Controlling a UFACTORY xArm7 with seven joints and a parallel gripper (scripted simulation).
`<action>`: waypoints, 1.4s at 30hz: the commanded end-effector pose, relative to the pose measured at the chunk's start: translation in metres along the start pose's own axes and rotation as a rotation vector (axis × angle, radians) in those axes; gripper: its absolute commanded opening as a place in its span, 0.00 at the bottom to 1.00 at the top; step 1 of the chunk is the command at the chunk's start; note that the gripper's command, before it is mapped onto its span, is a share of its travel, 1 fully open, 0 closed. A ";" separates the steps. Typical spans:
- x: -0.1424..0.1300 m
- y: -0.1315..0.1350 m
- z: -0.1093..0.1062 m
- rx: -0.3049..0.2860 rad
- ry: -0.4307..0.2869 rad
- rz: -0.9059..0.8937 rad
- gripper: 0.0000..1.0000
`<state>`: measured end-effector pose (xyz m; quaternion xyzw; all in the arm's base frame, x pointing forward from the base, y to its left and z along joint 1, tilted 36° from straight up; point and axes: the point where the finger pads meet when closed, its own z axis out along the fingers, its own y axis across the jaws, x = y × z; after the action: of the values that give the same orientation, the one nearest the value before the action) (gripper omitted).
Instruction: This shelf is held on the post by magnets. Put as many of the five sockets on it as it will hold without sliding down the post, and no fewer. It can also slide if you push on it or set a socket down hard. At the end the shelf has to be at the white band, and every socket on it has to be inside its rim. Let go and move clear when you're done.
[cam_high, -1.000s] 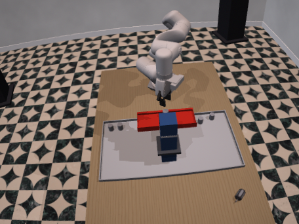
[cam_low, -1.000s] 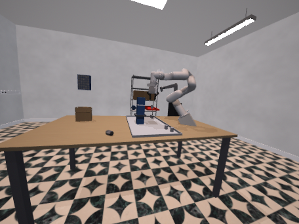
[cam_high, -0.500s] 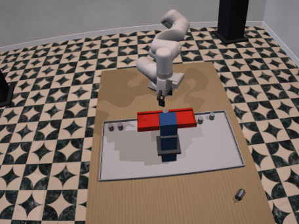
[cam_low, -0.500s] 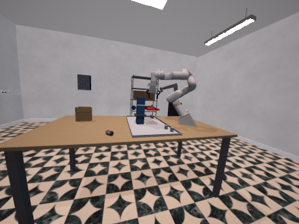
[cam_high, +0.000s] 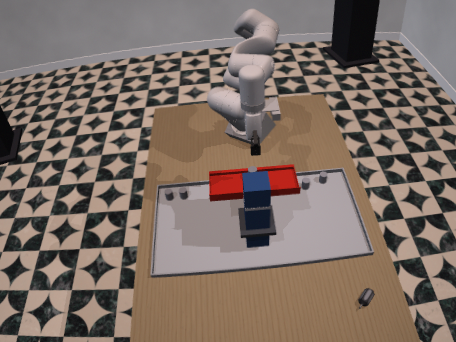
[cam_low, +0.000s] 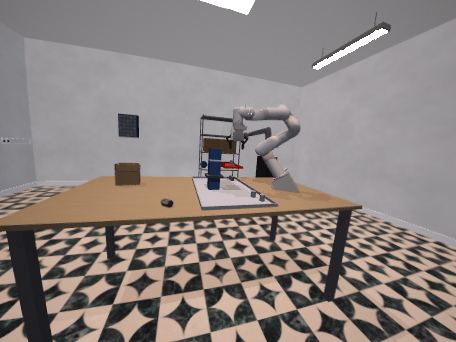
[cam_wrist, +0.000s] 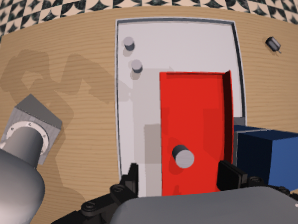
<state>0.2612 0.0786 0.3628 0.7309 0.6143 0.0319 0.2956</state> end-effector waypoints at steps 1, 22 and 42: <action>0.003 -0.007 -0.005 0.001 0.007 -0.171 1.00; 0.007 -0.045 -0.023 0.007 0.023 -1.025 1.00; 0.002 -0.079 -0.038 0.003 0.021 -1.955 1.00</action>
<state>0.1851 0.1006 0.3556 0.0049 0.9576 -0.2012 0.2061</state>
